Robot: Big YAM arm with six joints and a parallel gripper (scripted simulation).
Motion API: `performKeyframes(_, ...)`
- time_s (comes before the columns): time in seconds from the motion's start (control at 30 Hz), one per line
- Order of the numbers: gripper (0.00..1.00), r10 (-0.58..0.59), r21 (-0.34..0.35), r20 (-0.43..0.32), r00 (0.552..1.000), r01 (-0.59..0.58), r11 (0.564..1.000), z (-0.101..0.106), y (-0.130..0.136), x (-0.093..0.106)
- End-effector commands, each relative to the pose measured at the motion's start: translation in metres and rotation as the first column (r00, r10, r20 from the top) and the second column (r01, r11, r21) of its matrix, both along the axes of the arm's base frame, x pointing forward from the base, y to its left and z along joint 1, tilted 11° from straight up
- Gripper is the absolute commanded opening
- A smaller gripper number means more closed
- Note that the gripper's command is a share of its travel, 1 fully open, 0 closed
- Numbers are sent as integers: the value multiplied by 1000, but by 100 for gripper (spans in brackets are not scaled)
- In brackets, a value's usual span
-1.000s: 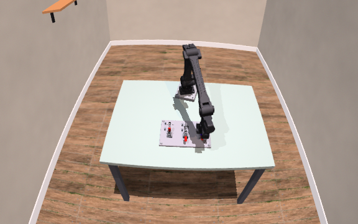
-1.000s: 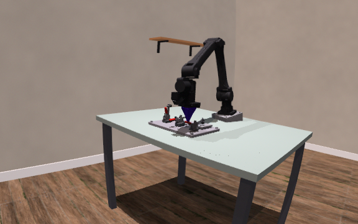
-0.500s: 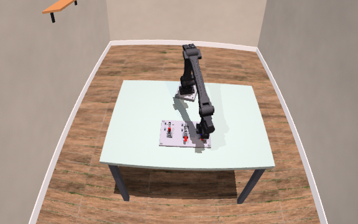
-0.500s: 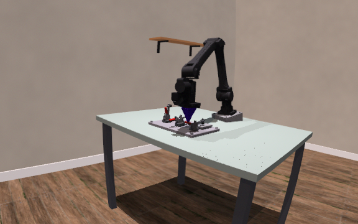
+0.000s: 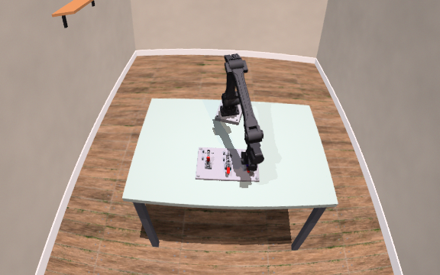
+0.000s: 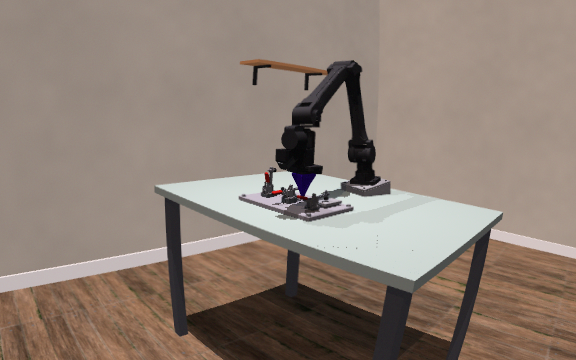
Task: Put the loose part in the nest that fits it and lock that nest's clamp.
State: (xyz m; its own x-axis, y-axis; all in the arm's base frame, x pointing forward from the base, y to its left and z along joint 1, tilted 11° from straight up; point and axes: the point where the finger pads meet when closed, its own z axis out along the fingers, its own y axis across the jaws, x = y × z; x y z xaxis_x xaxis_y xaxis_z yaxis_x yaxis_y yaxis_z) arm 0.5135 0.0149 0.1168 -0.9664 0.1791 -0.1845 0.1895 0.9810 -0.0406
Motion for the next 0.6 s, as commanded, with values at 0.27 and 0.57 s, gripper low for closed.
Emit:
performKeyframes(0.27,0,6,-4,-6,1000,-7,1000,-8,1,3)
performKeyframes(0.57,0,6,-4,-6,1000,-6,1000,-11,1,3)
